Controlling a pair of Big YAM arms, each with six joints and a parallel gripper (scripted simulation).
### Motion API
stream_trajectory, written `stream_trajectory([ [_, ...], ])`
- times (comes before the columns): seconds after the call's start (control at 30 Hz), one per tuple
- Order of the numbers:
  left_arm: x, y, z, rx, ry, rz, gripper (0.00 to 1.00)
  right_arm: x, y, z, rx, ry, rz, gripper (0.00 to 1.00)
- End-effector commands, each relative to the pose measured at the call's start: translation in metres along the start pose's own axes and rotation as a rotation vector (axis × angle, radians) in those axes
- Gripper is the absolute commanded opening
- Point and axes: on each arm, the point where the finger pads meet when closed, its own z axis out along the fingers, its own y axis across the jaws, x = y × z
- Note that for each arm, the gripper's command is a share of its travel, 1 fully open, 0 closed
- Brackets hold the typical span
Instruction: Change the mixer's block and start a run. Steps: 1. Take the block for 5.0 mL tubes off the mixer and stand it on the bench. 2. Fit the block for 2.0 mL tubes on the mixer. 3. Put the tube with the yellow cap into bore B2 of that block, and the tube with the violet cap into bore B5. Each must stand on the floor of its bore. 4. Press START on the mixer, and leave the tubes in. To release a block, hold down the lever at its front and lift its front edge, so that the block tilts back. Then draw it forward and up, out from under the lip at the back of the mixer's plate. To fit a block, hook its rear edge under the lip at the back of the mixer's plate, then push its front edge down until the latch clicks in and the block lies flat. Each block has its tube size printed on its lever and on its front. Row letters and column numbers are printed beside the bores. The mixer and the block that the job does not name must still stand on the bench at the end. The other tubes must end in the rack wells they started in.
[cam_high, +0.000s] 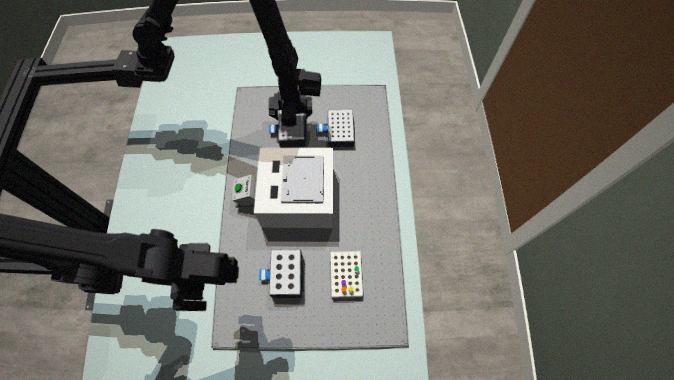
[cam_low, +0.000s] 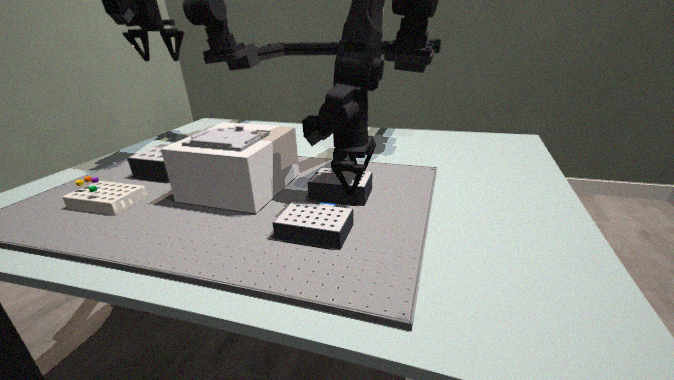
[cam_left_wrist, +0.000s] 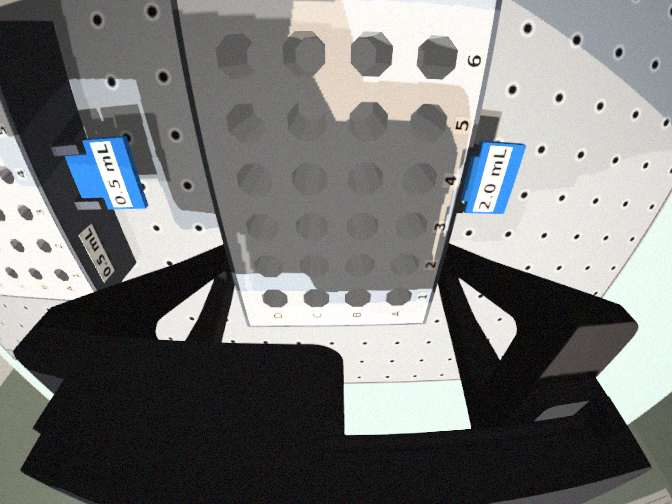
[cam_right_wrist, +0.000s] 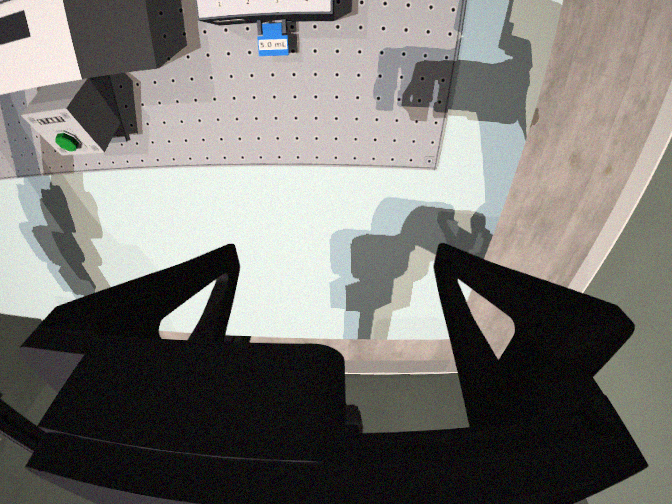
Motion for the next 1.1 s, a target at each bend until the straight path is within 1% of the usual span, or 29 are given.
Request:
stream_trajectory([
  [0.0, 0.0046, 0.0102, -0.0007, -0.017, -0.008, 0.001, 1.00, -0.0167, -0.0040, -0.0074, 0.001, -0.039, 0.023, 1.00],
  [0.17, 0.0047, 0.0086, 0.0016, -0.017, -0.008, 0.001, 1.00, -0.0165, -0.0040, -0.0074, 0.001, -0.038, 0.023, 1.00],
  [0.2, 0.0047, 0.0086, 0.0016, -0.017, -0.008, 0.001, 0.00, -0.0165, -0.0040, -0.0074, 0.001, -0.038, 0.023, 1.00],
  [1.07, 0.0047, 0.0086, 0.0016, -0.017, -0.008, 0.001, 0.00, -0.0157, -0.0039, -0.0072, 0.001, -0.038, 0.023, 1.00],
])
